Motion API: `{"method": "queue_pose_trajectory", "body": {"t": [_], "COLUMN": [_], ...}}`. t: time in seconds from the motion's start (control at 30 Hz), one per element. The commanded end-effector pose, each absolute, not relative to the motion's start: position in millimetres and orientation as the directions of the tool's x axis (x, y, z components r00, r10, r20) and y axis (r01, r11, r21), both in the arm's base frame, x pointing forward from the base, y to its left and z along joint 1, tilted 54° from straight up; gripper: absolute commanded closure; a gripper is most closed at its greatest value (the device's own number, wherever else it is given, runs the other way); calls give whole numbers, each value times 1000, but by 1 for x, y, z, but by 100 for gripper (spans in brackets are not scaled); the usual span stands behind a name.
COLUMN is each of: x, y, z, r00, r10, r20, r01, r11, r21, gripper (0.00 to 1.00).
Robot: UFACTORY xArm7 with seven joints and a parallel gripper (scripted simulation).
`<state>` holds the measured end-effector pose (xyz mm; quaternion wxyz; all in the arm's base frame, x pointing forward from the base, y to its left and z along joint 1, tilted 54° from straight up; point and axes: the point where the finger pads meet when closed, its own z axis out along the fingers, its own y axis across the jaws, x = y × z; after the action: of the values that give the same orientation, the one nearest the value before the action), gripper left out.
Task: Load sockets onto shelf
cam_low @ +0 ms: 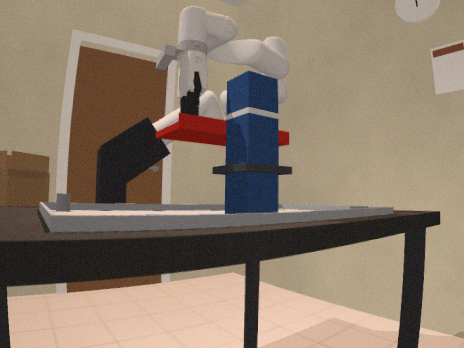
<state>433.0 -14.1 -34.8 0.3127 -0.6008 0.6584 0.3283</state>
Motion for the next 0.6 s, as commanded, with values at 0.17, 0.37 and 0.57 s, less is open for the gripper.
{"method": "queue_pose_trajectory", "body": {"t": [0.17, 0.37, 0.57], "x": [434, 434, 434], "y": [-15, -15, -14], "z": [-35, -35, -36], "r00": [-83, -83, -83], "r10": [-588, -588, -588], "r20": [-804, -804, -804], "r01": [-996, -996, -996], "r11": [67, 67, 67], "r21": [54, 54, 54], "gripper": [100, 100, 100]}}
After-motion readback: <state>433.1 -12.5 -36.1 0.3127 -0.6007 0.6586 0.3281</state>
